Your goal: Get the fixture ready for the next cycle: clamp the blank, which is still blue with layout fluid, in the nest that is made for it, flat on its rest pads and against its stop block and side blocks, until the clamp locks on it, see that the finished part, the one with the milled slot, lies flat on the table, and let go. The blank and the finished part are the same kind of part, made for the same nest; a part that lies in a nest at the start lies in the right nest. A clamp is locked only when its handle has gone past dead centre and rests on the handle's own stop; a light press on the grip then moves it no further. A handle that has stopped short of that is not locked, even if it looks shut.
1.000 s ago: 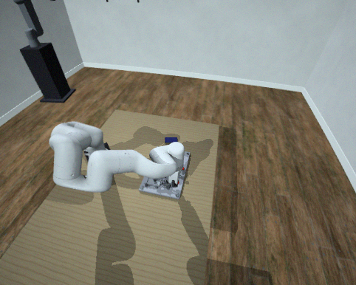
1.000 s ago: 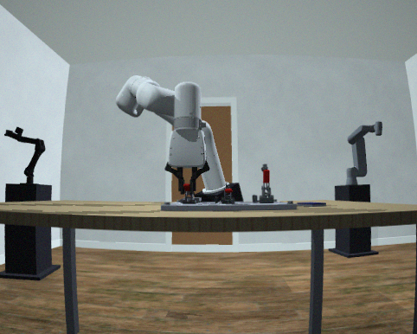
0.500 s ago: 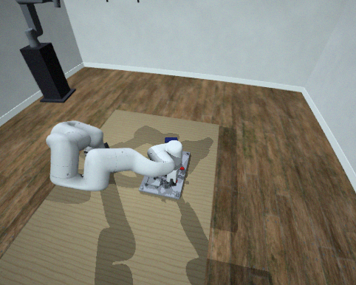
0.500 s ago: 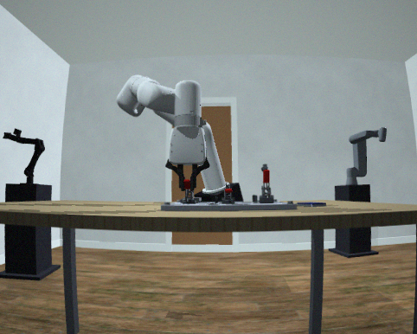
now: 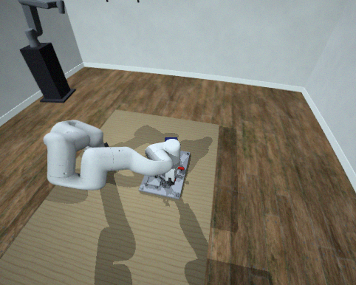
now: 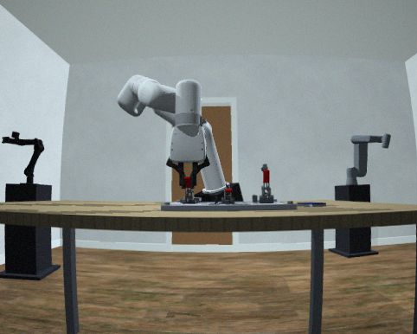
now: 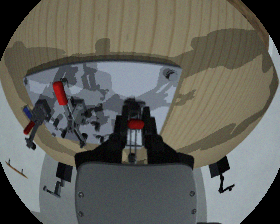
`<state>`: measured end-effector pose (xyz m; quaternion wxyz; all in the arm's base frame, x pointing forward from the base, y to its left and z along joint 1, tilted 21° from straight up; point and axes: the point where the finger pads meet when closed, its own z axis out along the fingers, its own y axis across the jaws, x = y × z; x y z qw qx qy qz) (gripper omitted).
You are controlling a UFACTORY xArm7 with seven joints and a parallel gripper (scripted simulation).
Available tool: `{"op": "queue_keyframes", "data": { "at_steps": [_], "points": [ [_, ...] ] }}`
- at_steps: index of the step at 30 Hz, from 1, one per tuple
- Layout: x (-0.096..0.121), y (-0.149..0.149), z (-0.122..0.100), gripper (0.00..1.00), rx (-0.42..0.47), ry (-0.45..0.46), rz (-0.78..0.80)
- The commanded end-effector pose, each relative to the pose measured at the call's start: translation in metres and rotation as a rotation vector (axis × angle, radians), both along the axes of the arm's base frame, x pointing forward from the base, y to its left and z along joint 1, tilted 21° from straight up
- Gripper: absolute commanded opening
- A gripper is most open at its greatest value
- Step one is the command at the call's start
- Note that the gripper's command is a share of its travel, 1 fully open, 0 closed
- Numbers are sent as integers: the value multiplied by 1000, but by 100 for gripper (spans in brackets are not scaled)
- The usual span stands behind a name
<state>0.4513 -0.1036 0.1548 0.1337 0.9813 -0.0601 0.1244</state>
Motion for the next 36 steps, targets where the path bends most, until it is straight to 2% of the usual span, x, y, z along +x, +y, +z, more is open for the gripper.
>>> {"op": "queue_keyframes", "data": {
  "at_steps": [1,36],
  "points": [
    [-4,1,1,0,-1,1,0],
    [-20,3,-1,0,-1,1,0]
  ]
}}
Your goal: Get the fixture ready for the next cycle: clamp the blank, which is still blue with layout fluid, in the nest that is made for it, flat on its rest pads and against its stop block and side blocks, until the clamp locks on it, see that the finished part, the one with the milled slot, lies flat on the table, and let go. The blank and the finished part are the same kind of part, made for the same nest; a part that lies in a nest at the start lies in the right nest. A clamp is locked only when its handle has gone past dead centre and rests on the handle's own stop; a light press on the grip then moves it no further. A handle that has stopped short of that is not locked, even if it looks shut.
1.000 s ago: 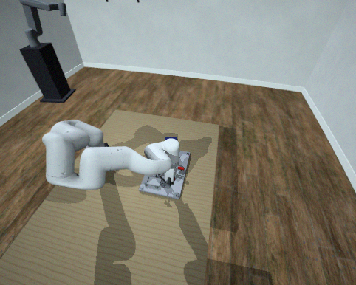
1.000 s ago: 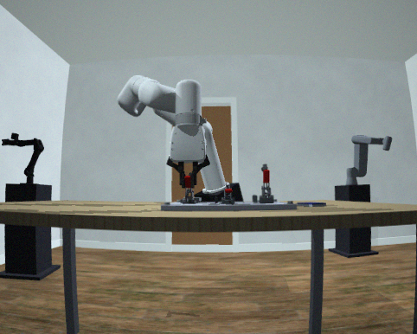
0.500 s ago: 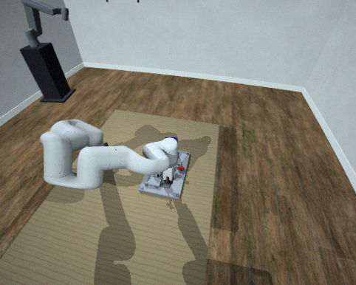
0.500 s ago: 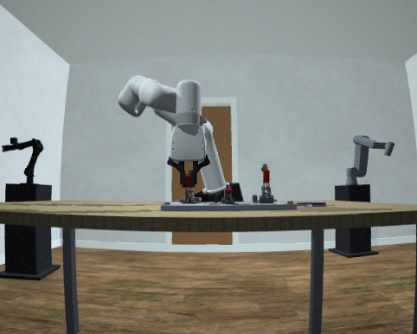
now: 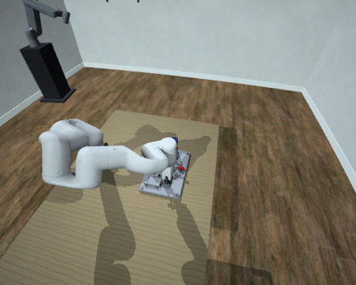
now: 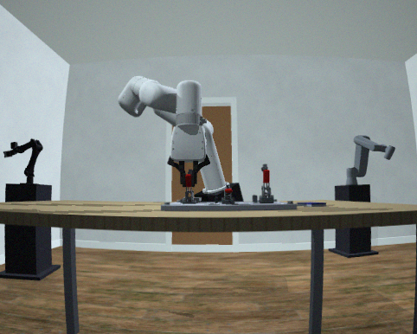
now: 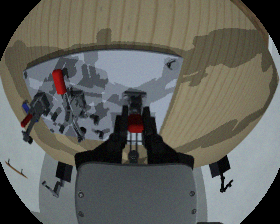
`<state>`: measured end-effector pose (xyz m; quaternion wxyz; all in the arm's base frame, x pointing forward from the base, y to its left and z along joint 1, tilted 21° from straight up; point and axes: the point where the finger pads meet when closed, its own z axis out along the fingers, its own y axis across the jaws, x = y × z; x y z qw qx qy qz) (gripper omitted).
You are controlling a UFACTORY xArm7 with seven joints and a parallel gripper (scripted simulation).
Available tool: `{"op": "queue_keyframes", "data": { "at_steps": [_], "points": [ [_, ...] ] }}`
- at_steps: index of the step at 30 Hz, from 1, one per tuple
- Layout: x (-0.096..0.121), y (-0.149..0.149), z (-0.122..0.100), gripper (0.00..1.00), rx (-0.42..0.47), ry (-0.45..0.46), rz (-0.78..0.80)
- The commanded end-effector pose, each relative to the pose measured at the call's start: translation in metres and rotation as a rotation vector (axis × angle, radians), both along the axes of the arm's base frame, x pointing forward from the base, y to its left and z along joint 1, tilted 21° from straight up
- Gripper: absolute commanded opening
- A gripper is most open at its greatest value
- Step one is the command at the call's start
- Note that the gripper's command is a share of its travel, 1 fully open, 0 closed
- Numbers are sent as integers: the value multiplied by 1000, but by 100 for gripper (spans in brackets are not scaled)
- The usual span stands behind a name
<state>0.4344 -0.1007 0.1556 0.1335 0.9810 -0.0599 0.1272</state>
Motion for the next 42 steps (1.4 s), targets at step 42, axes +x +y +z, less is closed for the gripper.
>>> {"op": "queue_keyframes", "data": {
  "at_steps": [42],
  "points": [
    [-8,1,-3,0,-1,7,-1]
  ]
}}
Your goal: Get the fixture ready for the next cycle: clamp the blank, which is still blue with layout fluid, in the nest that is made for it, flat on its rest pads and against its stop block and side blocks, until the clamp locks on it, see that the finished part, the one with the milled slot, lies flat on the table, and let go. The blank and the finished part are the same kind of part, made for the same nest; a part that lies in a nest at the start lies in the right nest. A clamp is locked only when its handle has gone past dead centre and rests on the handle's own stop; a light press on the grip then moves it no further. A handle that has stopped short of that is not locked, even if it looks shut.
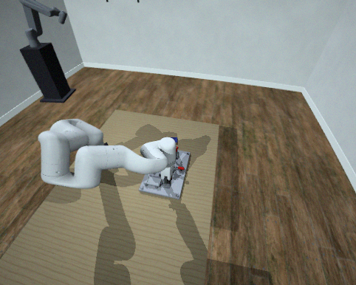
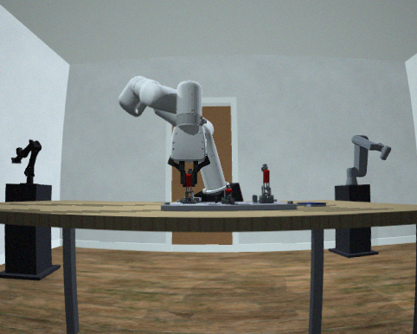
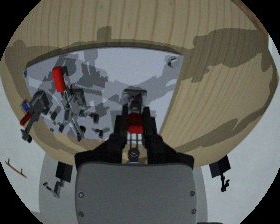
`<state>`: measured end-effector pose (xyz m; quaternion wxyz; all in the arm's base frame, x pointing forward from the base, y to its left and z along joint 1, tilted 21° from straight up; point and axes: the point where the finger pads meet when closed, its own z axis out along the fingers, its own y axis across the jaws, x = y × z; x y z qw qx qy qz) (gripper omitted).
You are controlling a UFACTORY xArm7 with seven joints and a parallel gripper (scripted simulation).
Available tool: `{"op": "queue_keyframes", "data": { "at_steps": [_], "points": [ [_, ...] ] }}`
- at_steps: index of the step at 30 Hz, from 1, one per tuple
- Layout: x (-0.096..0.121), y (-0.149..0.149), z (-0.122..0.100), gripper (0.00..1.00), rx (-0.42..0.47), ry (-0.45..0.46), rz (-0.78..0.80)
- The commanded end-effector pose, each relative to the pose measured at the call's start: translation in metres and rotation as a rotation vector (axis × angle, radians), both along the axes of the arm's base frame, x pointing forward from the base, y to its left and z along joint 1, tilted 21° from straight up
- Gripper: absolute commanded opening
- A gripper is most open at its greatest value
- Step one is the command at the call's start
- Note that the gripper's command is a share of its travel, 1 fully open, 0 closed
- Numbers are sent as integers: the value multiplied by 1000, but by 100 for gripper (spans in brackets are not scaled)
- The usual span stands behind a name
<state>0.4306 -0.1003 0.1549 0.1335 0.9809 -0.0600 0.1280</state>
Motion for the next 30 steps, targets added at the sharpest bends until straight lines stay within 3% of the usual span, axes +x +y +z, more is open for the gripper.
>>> {"op": "queue_keyframes", "data": {
  "at_steps": [1,17,18,30],
  "points": [
    [-5,1,-3,0,-1,8,-1],
    [-9,1,-4,0,-1,8,-1],
    [-9,1,-4,47,-1,8,-1],
    [-9,1,-4,47,-1,8,-1]
  ]
}}
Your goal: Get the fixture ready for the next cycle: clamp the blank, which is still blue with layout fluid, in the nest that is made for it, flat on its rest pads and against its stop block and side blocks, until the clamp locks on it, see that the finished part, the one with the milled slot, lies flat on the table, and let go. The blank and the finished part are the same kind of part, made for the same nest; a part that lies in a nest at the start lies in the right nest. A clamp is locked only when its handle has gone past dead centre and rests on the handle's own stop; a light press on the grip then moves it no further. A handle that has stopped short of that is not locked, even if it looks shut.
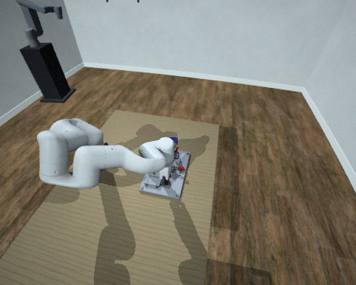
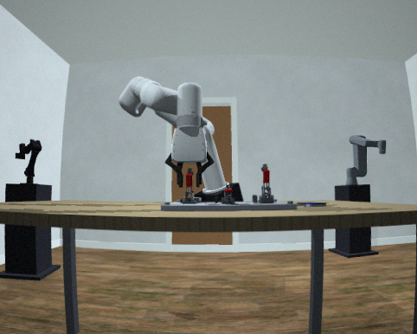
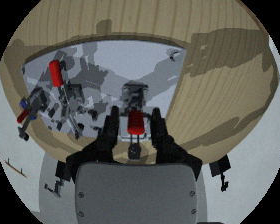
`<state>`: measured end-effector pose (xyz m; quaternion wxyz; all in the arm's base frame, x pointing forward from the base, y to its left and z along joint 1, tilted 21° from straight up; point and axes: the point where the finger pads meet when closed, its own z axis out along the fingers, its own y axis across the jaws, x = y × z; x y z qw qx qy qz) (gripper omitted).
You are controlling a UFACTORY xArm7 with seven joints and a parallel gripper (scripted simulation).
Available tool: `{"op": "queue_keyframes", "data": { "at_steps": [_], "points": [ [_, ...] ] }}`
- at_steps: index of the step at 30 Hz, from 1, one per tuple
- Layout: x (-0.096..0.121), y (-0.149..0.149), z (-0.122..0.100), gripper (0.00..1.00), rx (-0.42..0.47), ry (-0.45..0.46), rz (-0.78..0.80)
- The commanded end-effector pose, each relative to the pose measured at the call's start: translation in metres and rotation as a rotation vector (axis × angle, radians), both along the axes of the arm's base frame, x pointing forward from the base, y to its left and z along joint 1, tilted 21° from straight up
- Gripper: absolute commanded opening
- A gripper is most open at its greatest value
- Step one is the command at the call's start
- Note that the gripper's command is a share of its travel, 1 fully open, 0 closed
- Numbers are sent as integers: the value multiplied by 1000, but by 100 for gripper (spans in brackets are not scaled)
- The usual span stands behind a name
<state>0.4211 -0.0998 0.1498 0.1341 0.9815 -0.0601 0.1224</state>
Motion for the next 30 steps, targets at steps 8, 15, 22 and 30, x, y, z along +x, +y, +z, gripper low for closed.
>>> {"op": "queue_keyframes", "data": {
  "at_steps": [8,15,22,30],
  "points": [
    [1,0,1,47,-1,-3,1],
    [1,1,2,47,-1,-3,1],
    [-3,4,15,47,-1,-3,1],
    [-10,14,46,47,-1,-3,1]
  ]
}}
